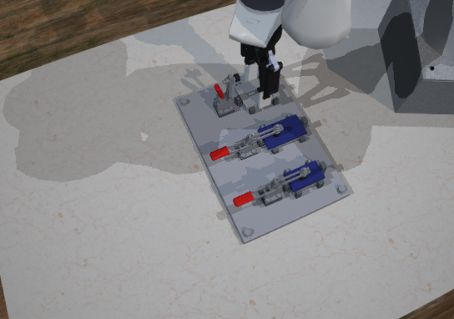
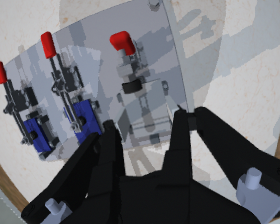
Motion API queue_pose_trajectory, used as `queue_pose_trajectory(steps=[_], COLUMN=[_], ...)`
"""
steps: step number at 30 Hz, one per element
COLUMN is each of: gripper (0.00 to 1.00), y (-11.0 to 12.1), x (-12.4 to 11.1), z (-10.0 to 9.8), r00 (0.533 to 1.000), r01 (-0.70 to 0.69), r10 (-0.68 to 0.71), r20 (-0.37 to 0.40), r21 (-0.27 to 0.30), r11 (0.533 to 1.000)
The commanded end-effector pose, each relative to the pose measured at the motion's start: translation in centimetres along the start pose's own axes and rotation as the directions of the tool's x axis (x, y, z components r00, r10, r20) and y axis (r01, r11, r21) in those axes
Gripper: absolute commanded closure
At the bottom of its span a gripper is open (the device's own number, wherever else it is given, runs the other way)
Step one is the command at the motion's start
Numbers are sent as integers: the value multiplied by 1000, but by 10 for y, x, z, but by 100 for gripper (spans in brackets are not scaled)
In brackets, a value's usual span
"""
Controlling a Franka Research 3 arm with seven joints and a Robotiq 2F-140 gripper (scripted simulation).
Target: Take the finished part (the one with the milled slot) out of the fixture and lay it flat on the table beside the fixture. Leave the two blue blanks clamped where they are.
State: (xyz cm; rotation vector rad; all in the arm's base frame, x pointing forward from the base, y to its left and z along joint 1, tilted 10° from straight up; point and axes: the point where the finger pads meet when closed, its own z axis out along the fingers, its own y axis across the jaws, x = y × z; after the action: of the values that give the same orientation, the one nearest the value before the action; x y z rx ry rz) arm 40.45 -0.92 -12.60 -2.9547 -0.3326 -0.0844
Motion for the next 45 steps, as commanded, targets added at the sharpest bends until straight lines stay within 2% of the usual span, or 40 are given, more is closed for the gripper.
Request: queue_pose_trajectory(steps=[1, 30, 45], gripper=[100, 100, 100], y=[1, 1, 1], x=[0, 0, 0], z=[1, -1, -13], r00=[1000, 1000, 1000], r01=[1, 1, 1], r10=[-1, -1, -1], r20=[-1, -1, -1], r21=[-1, -1, -1], r11=[1000, 1000, 1000])
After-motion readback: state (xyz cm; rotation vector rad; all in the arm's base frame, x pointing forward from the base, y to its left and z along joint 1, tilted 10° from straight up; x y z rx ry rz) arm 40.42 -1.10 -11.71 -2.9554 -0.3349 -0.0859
